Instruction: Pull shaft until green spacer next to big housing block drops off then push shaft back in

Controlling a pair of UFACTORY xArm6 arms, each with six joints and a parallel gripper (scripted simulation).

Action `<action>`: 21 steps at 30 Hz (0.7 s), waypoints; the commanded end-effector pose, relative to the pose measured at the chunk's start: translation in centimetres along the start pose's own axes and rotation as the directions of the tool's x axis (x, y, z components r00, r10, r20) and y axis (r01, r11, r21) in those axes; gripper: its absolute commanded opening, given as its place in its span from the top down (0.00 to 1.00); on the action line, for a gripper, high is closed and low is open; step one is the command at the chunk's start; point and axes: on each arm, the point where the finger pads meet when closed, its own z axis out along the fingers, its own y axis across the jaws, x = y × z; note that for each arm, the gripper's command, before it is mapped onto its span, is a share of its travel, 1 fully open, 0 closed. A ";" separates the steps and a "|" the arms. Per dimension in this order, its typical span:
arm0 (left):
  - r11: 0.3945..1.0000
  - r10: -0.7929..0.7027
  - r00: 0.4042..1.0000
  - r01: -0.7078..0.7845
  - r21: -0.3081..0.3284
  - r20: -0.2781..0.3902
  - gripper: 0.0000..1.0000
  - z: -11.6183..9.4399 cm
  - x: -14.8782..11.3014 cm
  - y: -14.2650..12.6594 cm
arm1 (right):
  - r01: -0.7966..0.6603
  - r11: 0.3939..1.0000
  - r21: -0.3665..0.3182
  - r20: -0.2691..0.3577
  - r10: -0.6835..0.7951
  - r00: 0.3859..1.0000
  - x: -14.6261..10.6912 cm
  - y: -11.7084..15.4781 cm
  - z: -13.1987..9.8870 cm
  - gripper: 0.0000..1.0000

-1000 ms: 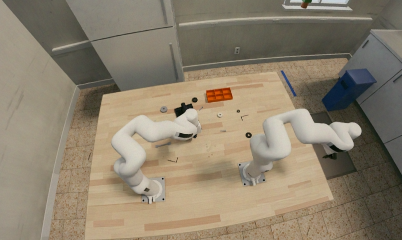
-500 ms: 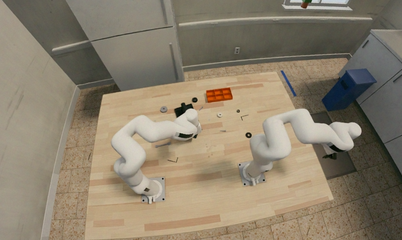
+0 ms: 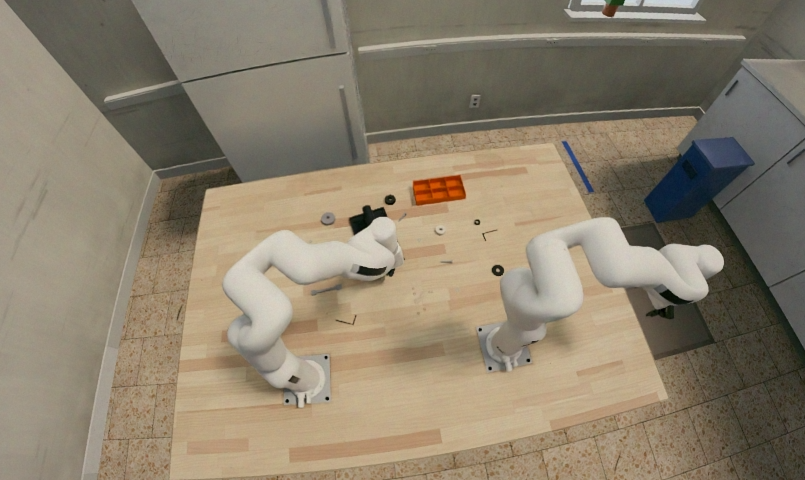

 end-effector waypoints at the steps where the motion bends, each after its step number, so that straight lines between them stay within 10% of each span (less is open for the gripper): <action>1: 1.000 0.000 1.000 0.000 -0.003 -0.002 1.00 -0.1 0.1 0.1 | 0.000 1.000 0.000 -0.005 0.000 1.000 0.1 0.0 -0.2 0.00; 21: 1.000 0.000 1.000 0.000 -0.003 -0.002 1.00 -0.1 0.3 0.1 | 0.000 1.000 0.000 -0.005 0.000 1.000 0.1 0.0 -0.2 0.00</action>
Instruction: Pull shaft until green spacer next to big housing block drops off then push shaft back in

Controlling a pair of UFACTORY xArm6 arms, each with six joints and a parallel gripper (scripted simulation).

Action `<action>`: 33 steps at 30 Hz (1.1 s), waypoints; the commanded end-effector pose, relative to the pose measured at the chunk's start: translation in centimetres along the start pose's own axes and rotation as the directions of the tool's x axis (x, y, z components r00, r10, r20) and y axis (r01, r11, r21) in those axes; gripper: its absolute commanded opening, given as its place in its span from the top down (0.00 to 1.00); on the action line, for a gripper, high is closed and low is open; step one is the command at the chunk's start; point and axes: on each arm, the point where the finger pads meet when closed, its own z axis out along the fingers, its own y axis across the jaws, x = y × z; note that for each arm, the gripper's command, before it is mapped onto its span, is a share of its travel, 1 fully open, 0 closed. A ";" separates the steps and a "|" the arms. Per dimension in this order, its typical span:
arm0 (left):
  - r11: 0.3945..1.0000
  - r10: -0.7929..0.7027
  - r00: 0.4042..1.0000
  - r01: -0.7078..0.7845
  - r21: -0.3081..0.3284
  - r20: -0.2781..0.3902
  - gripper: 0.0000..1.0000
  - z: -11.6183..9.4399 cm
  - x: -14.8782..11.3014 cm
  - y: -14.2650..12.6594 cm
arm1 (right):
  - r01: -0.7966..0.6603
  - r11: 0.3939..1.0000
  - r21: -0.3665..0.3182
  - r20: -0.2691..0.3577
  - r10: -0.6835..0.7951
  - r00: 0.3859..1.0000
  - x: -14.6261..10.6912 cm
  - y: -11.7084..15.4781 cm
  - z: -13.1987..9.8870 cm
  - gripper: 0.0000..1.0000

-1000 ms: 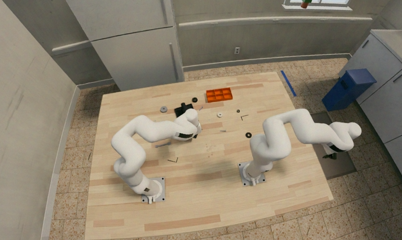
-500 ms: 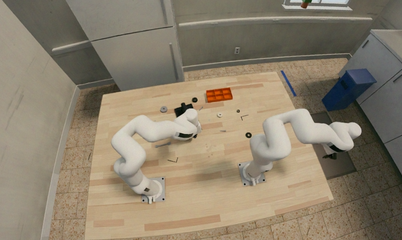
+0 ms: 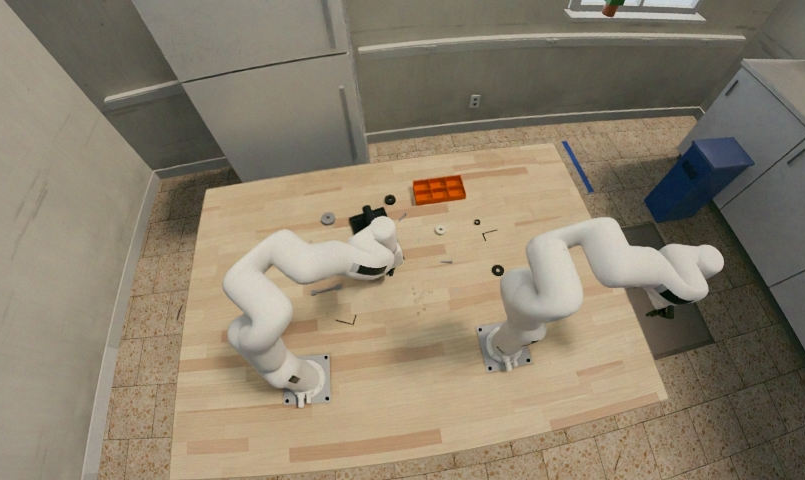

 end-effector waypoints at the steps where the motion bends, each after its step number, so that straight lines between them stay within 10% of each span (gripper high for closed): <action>1: 1.000 0.000 1.000 0.000 -0.003 -0.002 1.00 -0.1 0.2 0.1 | 0.000 1.000 0.000 -0.005 0.000 1.000 0.1 0.0 -0.2 0.00; 33: 1.000 0.000 1.000 0.000 -0.003 -0.002 1.00 -0.1 0.5 0.1 | 0.000 1.000 0.000 -0.005 0.000 1.000 0.1 0.0 -0.2 0.00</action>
